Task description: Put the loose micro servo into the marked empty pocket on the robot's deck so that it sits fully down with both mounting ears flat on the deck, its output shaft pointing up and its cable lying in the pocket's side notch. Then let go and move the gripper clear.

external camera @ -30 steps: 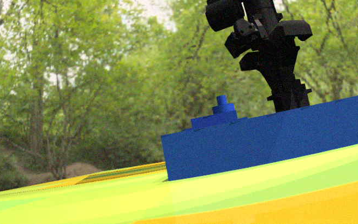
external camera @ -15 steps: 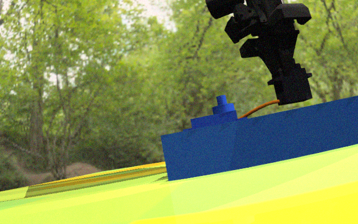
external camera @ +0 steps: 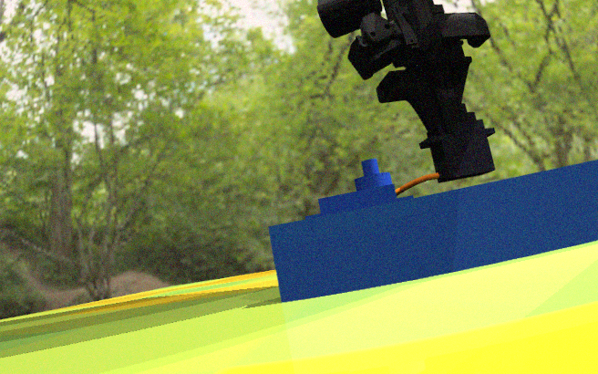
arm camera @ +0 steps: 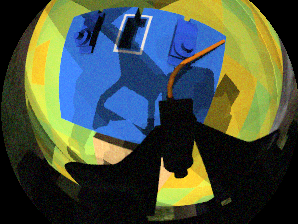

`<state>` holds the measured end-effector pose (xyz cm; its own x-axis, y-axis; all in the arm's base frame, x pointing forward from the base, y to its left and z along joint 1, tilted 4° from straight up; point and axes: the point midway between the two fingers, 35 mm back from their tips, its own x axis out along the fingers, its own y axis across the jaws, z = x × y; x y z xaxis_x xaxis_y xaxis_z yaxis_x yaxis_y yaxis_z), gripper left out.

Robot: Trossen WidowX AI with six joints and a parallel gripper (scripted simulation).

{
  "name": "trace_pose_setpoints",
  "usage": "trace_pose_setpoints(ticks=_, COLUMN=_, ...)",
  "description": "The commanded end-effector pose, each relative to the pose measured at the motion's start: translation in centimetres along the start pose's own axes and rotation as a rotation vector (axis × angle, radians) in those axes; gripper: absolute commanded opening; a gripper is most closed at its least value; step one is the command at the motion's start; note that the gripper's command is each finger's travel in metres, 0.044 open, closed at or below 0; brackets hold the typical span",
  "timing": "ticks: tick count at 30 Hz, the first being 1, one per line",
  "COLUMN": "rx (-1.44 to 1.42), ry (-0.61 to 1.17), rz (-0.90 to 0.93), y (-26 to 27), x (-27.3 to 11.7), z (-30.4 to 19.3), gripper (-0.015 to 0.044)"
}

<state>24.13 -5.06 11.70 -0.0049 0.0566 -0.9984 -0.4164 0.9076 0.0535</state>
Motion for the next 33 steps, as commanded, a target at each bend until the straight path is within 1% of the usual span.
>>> trace_pose_setpoints(ticks=1, rx=-0.002, ry=-0.007, rz=-0.005, y=0.8, x=-0.2, z=0.5, gripper=0.0)
trace_pose_setpoints(ticks=17, rx=-0.002, ry=-0.01, rz=0.001, y=7.1, x=-0.2, z=2.7, gripper=0.0)
trace_pose_setpoints(ticks=22, rx=0.028, ry=-0.01, rz=0.002, y=7.3, x=-0.2, z=2.8, gripper=0.0)
trace_pose_setpoints(ticks=29, rx=0.193, ry=-0.01, rz=0.003, y=7.3, x=-0.3, z=2.8, gripper=0.0)
trace_pose_setpoints(ticks=33, rx=0.199, ry=-0.01, rz=0.003, y=7.3, x=-0.3, z=2.9, gripper=0.0)
